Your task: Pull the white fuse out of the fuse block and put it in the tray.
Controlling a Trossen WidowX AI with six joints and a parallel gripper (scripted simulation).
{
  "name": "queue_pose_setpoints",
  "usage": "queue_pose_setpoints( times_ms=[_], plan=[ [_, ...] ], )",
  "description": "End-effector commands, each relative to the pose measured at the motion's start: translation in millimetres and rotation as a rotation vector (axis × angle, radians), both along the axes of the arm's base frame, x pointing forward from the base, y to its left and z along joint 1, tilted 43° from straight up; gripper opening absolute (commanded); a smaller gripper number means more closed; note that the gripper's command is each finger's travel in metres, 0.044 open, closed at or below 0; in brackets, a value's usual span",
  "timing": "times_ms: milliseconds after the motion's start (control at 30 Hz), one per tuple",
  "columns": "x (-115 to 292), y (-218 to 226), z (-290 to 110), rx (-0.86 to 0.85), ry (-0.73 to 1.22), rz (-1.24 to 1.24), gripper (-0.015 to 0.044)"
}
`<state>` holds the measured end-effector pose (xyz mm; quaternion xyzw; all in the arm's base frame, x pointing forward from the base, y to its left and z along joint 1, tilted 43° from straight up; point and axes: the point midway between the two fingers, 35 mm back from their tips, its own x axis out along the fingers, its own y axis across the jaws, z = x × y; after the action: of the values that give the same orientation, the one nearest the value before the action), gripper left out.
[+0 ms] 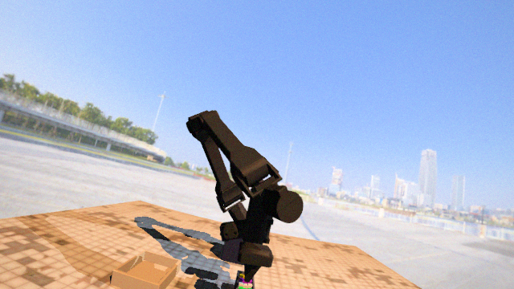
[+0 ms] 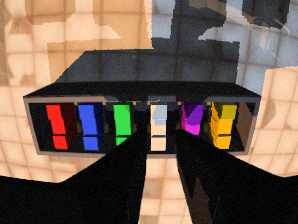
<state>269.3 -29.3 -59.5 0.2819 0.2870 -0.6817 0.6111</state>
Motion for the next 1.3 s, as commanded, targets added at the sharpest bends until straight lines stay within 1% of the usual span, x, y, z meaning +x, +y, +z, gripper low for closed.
queue_pose_setpoints(
  times_ms=[0, 967, 1267],
  plan=[
    [0.0, -2.7, -2.5, -0.004, 0.002, 0.003, 0.0074],
    [-0.9, -10.6, -10.9, -0.004, 0.002, 0.003, 0.0074],
    [-1.1, -9.8, -10.3, -0.001, 0.002, -0.001, 0.0014]
  ],
)
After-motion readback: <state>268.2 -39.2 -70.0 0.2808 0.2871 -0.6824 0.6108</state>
